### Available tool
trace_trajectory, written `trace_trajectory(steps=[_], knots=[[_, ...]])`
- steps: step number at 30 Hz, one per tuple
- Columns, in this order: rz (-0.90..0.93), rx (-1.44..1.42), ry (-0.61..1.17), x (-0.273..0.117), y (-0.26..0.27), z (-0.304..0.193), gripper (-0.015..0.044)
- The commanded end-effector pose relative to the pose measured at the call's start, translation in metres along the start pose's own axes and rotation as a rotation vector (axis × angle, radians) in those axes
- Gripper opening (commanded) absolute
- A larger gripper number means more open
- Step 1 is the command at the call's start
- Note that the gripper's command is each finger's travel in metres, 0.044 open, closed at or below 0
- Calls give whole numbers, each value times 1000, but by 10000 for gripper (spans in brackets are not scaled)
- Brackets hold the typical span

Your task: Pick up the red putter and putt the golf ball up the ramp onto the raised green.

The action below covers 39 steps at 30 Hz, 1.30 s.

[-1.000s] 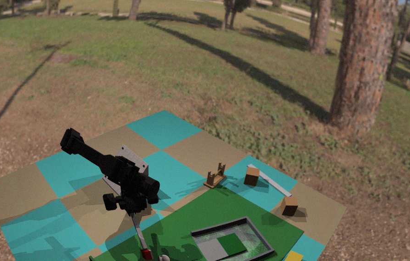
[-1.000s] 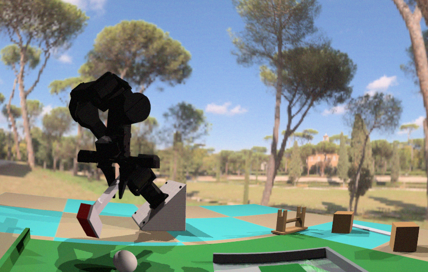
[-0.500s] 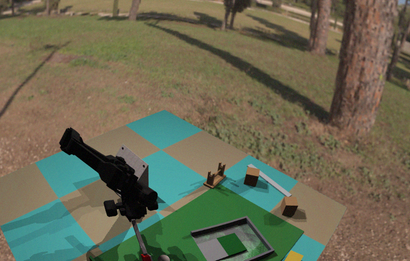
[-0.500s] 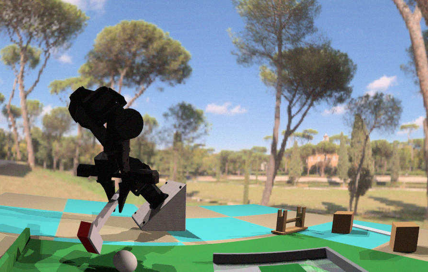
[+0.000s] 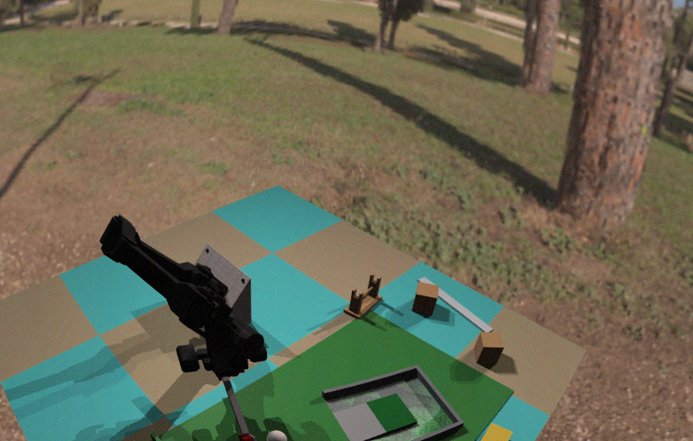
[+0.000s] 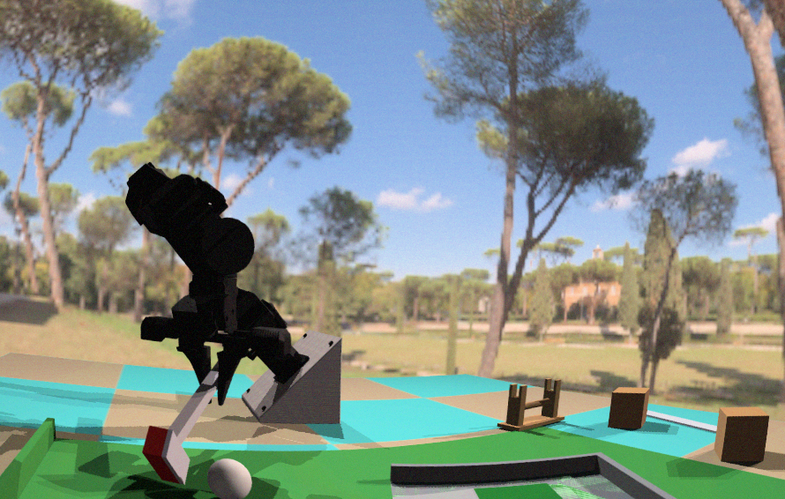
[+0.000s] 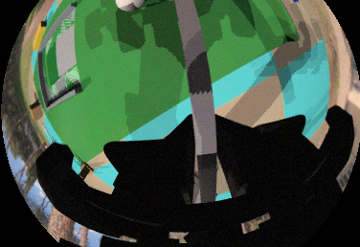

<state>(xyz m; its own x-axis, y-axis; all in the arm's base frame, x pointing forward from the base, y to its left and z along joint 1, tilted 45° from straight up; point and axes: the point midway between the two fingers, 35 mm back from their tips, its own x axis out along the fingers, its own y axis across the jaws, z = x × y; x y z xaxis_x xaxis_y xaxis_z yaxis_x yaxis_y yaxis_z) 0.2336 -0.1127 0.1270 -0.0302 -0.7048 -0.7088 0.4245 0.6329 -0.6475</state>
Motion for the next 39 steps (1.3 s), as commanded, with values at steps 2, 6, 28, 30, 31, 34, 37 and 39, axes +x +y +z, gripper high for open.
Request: trace_trajectory(steps=[2,6,28,30,31,34,37,39], knots=[[0,0,-1,-1,0,0,0],[0,0,-1,-1,0,0,0],[10,-1,1,3,40,9,0],[8,-2,-1,3,71,7,0],[6,-2,-3,3,86,5,0],[1,-2,-7,3,108,0,0],[1,-2,-7,3,108,0,0],[1,-2,-7,0,108,0,0]])
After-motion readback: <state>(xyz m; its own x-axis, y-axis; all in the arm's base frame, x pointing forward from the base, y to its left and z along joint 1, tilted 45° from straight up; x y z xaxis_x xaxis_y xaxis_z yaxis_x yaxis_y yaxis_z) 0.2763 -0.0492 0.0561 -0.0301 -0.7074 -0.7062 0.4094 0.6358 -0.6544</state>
